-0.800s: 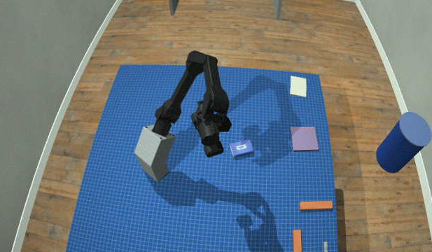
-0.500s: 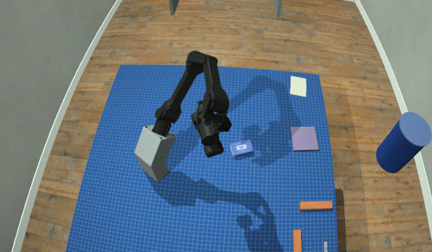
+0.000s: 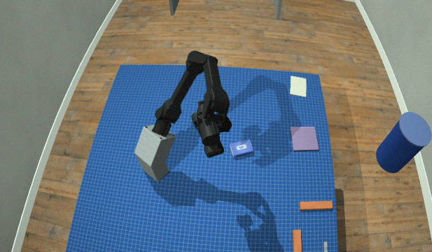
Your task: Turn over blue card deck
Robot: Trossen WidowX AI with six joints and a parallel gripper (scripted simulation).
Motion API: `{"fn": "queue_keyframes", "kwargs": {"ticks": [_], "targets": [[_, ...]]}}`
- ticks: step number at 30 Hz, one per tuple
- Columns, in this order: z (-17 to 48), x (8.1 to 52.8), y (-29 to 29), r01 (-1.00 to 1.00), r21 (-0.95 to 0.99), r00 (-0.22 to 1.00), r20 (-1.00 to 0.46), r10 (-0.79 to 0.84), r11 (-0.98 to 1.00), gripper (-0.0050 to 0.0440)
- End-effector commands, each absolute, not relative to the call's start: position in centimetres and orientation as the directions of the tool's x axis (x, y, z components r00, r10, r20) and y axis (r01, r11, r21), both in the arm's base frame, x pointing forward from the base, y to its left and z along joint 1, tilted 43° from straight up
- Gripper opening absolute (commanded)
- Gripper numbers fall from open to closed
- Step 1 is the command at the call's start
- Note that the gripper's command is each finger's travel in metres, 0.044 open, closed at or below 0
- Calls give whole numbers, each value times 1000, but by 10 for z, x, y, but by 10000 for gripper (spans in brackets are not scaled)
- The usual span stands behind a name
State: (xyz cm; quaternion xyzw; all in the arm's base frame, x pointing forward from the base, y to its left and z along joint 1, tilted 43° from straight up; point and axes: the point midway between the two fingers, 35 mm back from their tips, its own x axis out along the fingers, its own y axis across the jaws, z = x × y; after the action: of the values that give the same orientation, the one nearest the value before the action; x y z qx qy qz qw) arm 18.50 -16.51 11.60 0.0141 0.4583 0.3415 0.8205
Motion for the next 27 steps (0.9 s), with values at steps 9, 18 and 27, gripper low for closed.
{"fn": "queue_keyframes", "kwargs": {"ticks": [9, 18, 27], "targets": [[103, 226, -144, -529, 323, 303, -792, 530, 785, 440], [89, 274, -107, -508, 306, 287, -822, 493, 805, 440], [84, 299, -79, -498, 298, 291, -827, 481, 814, 440]]}}
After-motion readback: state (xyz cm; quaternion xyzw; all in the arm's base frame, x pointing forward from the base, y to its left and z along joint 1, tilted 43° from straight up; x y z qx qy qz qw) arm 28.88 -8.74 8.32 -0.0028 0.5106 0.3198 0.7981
